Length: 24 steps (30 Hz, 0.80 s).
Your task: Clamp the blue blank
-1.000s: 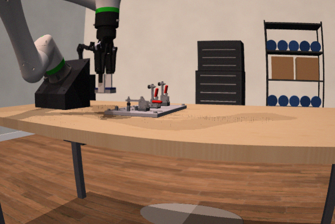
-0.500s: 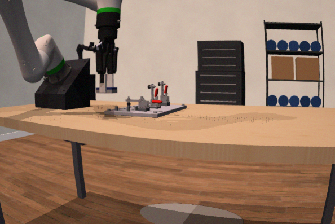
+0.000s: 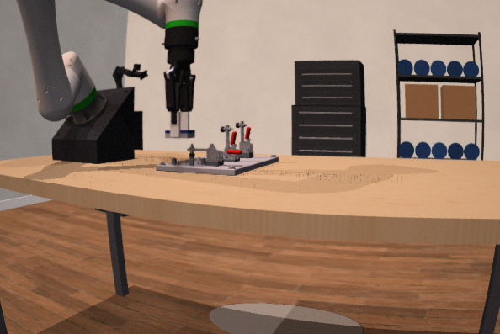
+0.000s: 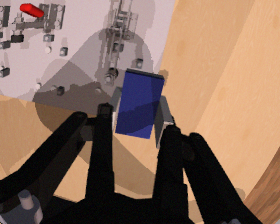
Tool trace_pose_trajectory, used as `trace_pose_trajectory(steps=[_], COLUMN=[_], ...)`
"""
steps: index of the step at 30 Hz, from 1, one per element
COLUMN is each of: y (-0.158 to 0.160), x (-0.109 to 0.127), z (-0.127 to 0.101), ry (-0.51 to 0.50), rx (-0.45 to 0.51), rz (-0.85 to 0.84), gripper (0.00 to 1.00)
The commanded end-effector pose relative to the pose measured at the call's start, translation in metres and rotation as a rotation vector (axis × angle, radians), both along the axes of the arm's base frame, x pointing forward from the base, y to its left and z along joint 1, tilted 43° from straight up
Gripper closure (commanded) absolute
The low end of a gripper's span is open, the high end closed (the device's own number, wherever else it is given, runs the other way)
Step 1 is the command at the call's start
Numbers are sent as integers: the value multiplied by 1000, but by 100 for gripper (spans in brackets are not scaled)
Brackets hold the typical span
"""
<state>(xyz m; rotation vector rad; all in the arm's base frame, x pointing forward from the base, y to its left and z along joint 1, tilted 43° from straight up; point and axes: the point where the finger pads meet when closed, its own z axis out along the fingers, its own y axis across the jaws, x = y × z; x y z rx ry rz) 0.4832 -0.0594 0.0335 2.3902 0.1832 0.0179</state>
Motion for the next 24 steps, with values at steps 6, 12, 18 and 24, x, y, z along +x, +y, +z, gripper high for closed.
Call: trace_pose_trajectory(steps=[6, 12, 18, 24], y=[67, 102, 139, 170], x=[-10, -16, -22, -27], z=[-66, -100, -136, -167], ry=[-2, -2, -2, -2], rx=[0, 0, 0, 0], rz=[-1, -1, -1, -1], gripper=[100, 100, 100, 100])
